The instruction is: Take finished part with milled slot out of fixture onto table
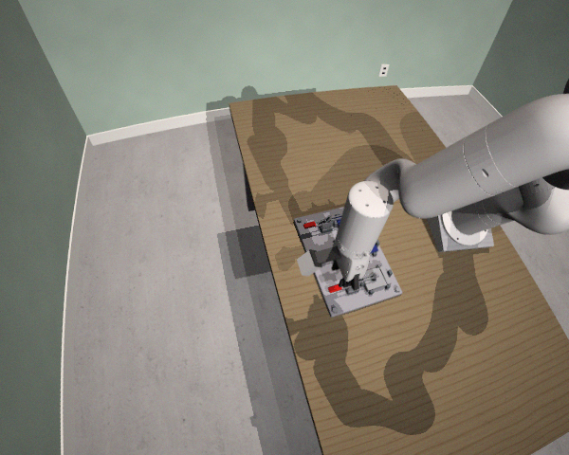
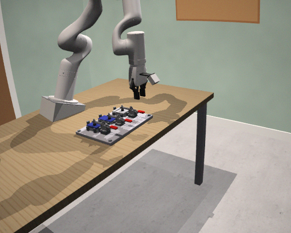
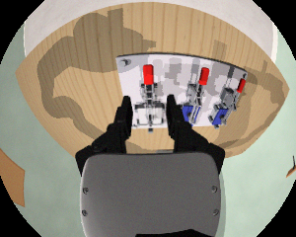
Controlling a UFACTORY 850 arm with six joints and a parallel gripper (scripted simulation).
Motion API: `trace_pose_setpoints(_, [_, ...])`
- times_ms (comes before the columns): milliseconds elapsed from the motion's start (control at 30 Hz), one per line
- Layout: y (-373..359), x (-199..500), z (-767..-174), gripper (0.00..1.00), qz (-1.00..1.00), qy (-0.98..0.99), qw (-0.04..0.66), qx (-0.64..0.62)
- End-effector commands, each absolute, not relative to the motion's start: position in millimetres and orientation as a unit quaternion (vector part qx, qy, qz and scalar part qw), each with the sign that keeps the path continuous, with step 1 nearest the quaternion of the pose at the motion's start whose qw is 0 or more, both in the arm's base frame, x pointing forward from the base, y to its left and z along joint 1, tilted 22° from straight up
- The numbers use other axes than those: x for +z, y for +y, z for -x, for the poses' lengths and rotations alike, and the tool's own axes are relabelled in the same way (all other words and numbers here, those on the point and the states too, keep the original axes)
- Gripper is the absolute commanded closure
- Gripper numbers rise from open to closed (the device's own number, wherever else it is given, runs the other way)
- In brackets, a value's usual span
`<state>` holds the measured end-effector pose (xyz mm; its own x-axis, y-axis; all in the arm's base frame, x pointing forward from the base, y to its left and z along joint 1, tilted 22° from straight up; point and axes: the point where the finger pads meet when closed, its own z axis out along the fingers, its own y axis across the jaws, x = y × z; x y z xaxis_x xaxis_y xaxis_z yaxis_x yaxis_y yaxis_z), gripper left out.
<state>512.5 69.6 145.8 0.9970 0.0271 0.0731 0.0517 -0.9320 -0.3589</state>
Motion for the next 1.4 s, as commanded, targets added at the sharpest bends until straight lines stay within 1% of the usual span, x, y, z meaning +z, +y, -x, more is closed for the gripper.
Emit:
trace_pose_setpoints(0, [73.3,136.3,-513.9,0.53,0.982,-0.020,0.183,-0.034])
trace_pose_setpoints(633, [92.3,87.6,-517.0,0.53,0.982,-0.020,0.183,-0.034])
trace_pose_setpoints(1367, [93.7,83.8,-517.2,0.53,0.982,-0.020,0.183,-0.034])
